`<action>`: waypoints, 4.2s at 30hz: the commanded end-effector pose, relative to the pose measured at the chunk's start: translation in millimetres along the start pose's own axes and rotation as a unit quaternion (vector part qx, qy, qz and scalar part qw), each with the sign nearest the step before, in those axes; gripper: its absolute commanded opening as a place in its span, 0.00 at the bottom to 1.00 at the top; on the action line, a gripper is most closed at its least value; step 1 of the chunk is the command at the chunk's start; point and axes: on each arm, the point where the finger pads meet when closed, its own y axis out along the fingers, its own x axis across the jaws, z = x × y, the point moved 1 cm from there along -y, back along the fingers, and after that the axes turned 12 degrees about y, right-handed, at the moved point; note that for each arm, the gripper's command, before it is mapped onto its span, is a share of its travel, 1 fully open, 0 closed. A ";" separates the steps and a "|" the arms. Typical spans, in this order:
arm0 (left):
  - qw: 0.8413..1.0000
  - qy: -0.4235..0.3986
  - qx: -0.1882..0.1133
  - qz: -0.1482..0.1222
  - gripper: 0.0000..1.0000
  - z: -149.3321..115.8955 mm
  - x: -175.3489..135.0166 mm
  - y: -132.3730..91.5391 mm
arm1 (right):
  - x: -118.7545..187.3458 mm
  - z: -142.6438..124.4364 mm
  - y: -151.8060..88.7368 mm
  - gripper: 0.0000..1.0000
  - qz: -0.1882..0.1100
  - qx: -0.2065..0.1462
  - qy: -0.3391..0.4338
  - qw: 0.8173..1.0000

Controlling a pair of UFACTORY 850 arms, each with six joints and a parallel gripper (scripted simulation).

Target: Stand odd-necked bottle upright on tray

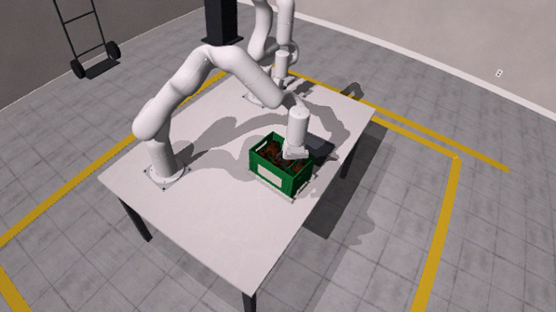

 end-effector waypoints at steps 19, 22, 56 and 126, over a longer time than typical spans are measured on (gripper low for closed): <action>1.000 0.000 0.000 0.000 1.00 0.5 -0.1 -0.1 | -0.7 0.0 -42.4 0.66 0.001 0.000 0.000 1.000; 1.000 0.000 0.000 0.000 1.00 0.5 -0.1 -0.1 | -0.7 0.0 -42.6 0.66 0.001 0.000 0.000 1.000; 1.000 0.000 0.000 0.000 1.00 0.5 -0.1 -0.1 | -0.7 0.0 -42.6 0.00 0.001 0.000 0.000 1.000; 1.000 0.000 0.000 0.000 1.00 0.5 -0.1 -0.1 | -46.1 -72.5 -34.5 0.66 0.001 0.000 0.000 1.000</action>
